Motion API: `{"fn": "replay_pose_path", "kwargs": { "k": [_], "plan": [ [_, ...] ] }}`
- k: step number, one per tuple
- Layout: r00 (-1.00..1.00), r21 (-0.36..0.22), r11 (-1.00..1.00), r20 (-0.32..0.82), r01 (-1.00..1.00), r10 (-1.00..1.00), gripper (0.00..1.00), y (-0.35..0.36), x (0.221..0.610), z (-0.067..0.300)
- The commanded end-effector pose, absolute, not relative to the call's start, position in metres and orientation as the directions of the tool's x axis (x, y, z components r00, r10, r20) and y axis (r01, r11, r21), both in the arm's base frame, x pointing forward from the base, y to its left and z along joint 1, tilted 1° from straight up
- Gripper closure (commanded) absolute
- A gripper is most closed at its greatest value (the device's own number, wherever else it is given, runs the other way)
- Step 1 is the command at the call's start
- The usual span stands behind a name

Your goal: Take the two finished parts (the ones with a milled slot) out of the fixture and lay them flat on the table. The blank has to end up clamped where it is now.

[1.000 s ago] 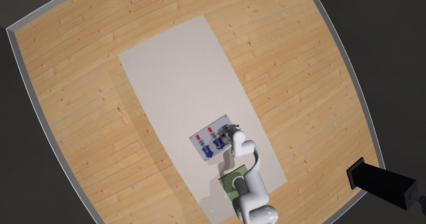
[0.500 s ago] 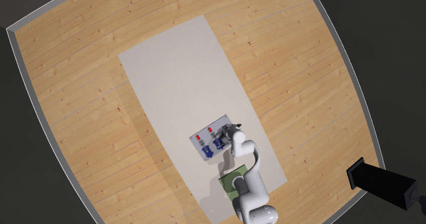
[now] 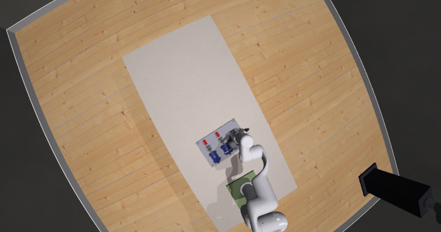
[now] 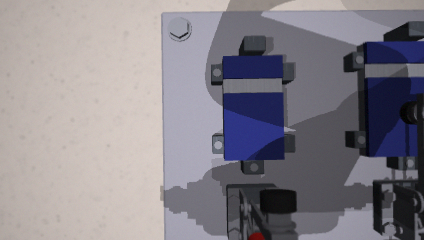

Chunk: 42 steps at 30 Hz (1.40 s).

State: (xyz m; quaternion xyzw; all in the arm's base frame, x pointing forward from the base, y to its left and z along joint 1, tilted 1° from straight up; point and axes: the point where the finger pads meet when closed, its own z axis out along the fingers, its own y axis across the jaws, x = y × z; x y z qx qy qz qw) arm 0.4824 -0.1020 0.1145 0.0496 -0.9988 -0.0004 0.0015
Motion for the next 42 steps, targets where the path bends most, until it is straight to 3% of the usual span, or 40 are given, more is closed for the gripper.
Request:
{"fn": "replay_pose_path", "kwargs": {
  "k": [1,23,42],
  "plan": [
    [-0.995,-0.001,0.995,-0.002,-0.099,-0.099,0.0,-0.102,0.484,0.115],
    [-0.995,-0.001,0.995,-0.002,-0.099,-0.099,0.0,-0.104,0.463,0.115],
    [-0.995,0.0,0.995,-0.001,-0.099,-0.099,0.0,-0.109,0.414,0.114]
  ]
}}
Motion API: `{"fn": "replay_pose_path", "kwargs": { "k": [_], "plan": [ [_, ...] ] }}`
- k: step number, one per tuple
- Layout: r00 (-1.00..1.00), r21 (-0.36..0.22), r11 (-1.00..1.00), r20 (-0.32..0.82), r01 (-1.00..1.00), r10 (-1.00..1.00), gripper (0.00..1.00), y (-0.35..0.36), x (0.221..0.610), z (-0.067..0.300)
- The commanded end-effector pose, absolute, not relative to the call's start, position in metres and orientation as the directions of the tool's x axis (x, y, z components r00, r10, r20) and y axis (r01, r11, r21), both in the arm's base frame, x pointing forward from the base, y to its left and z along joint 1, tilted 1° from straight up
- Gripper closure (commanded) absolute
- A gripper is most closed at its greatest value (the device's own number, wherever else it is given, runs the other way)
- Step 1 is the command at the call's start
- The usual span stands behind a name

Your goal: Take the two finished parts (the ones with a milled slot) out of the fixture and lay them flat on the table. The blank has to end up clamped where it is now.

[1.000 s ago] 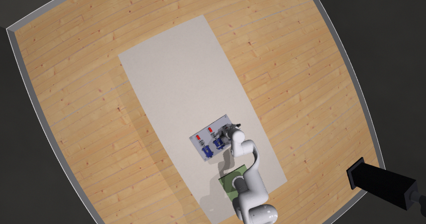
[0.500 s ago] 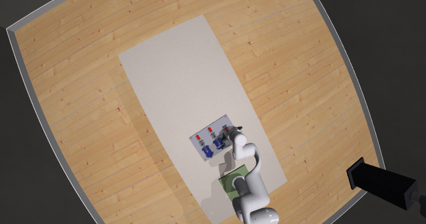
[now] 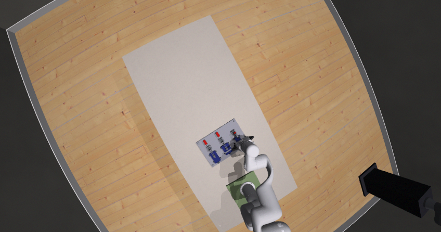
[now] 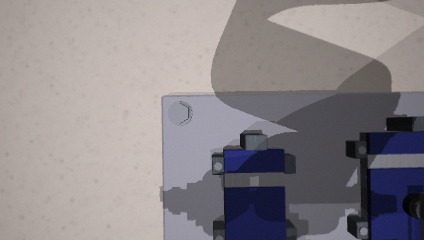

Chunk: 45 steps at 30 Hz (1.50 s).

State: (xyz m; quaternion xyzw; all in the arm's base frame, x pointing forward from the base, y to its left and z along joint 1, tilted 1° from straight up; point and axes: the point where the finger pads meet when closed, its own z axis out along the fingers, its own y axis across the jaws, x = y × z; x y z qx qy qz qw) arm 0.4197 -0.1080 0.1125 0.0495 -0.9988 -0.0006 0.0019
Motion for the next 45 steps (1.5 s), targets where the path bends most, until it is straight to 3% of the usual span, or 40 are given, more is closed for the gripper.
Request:
{"fn": "replay_pose_path", "kwargs": {
  "k": [1,20,45],
  "plan": [
    [-0.995,0.0,0.995,-0.001,-0.099,-0.099,0.0,-0.109,0.413,0.114],
    [-0.995,0.0,0.995,-0.001,-0.099,-0.099,0.0,-0.11,0.406,0.112],
    [-0.995,0.0,0.995,-0.001,-0.099,-0.099,0.0,-0.109,0.406,0.066]
  ]
}}
